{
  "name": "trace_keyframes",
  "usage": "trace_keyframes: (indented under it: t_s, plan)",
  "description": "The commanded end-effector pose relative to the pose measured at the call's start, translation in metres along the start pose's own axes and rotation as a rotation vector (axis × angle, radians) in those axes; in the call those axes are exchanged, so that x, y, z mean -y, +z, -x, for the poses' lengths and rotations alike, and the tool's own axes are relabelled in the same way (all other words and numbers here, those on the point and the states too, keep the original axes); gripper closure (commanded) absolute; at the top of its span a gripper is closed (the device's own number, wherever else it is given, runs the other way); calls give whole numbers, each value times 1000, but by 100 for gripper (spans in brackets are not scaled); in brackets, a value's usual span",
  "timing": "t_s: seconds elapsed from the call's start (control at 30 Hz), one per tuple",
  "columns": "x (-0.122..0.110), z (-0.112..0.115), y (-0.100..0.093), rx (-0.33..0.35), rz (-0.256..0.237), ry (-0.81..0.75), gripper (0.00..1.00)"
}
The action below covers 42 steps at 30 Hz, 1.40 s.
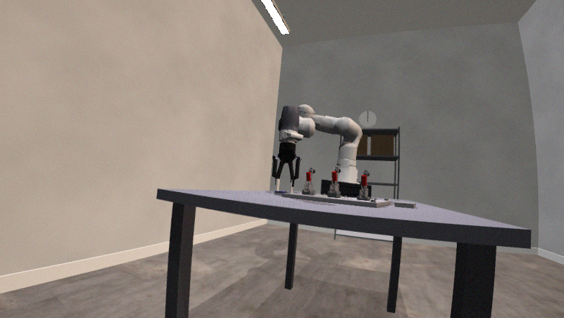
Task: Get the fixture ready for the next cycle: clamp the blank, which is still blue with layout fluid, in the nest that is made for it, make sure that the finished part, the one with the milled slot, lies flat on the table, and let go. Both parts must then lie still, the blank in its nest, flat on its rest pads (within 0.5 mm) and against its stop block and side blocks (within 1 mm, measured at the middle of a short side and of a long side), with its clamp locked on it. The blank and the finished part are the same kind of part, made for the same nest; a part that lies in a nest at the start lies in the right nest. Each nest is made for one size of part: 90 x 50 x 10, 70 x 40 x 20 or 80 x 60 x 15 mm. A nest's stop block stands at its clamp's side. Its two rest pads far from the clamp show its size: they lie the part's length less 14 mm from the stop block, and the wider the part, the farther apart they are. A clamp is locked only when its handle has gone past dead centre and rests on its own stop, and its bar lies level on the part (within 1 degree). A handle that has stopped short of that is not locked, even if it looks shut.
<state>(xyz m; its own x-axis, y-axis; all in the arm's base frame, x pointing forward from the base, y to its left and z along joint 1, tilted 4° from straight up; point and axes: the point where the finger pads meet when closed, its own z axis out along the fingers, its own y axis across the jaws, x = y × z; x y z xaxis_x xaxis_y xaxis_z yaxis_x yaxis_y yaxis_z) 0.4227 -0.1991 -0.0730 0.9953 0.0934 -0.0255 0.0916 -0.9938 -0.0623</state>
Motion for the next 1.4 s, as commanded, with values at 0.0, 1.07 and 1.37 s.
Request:
trace_keyframes:
  t_s: [0.0,1.07,1.37]
  plan:
    - [0,-1,1,-2,0,6,100]
    - [0,-1,-22,-2,0,6,100]
    - [0,-1,-58,-2,0,6,100]
